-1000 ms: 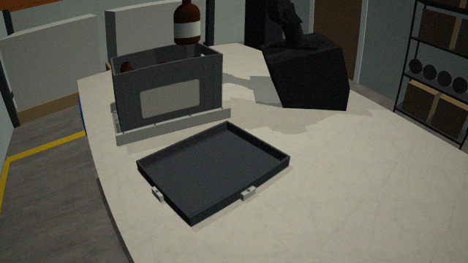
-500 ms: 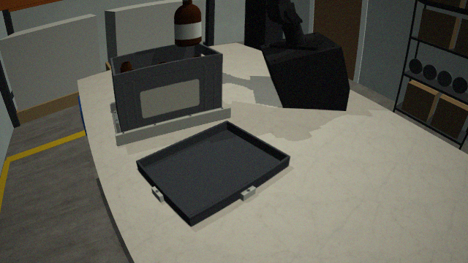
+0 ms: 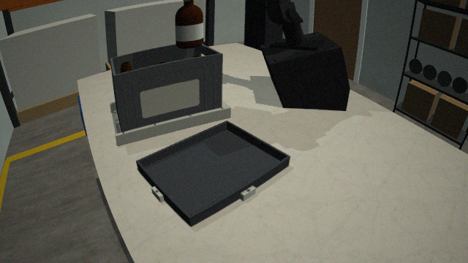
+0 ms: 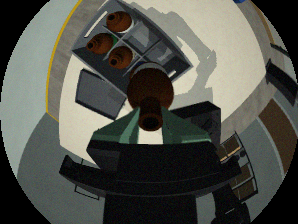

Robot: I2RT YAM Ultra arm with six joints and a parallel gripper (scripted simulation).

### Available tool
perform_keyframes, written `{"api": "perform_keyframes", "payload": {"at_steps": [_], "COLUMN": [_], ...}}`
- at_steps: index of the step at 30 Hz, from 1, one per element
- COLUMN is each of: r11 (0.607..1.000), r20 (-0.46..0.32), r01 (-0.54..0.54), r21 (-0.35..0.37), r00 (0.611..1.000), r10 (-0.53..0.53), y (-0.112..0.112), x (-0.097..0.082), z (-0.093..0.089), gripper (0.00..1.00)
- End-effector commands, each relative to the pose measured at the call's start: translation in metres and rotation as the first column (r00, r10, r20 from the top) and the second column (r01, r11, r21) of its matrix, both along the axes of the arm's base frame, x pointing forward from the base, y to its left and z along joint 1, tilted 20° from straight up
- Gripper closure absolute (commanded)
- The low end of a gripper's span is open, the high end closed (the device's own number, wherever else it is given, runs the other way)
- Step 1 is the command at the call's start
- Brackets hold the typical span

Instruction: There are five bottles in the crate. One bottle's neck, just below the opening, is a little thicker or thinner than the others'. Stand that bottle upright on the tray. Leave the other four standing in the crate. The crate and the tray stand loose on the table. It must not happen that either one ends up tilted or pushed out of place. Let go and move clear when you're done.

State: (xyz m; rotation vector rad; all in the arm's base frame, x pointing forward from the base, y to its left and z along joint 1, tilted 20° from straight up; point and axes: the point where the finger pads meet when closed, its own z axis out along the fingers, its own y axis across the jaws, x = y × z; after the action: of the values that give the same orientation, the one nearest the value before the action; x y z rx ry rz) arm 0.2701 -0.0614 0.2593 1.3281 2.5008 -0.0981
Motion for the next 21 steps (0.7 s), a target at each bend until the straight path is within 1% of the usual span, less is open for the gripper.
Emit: {"api": "perform_keyframes", "payload": {"at_steps": [1, 5, 7, 8, 9, 10, 12, 13, 14, 15, 16, 18, 19, 21], "r11": [1.000, 1.000, 1.000, 1.000, 1.000, 1.000, 1.000, 1.000, 1.000, 1.000, 1.000, 1.000, 1.000, 1.000], "r20": [0.076, 0.057, 0.057, 0.081, 0.079, 0.077, 0.043, 0.049, 0.075, 0.085, 0.074, 0.050, 0.048, 0.072], "r01": [0.014, 0.014, 0.014, 0.014, 0.014, 0.014, 0.014, 0.014, 0.014, 0.014, 0.014, 0.014, 0.014, 0.014], "r21": [-0.020, -0.018, -0.018, -0.019, -0.018, -0.018, -0.018, -0.018, -0.017, -0.016, -0.016, -0.018, -0.018, -0.015], "r00": [0.997, 0.998, 0.998, 0.997, 0.997, 0.997, 0.999, 0.999, 0.997, 0.996, 0.997, 0.999, 0.999, 0.997], "r10": [-0.013, -0.013, -0.013, -0.013, -0.013, -0.013, -0.013, -0.013, -0.013, -0.013, -0.013, -0.013, -0.013, -0.013], "y": [0.005, 0.012, 0.012, 0.014, 0.016, 0.018, 0.022, 0.024, 0.026, 0.028, 0.030, 0.035, 0.037, 0.041], "x": [0.005, 0.009, 0.009, 0.006, 0.006, 0.007, 0.014, 0.017, 0.017, 0.015, 0.013, 0.019, 0.022, 0.022], "z": [0.021, 0.017, 0.017, 0.023, 0.023, 0.022, 0.013, 0.013, 0.018, 0.021, 0.020, 0.013, 0.012, 0.016], "gripper": [1.00, 1.00, 1.00, 1.00, 1.00, 1.00, 1.00, 1.00, 1.00, 1.00, 1.00, 1.00, 1.00, 1.00]}}
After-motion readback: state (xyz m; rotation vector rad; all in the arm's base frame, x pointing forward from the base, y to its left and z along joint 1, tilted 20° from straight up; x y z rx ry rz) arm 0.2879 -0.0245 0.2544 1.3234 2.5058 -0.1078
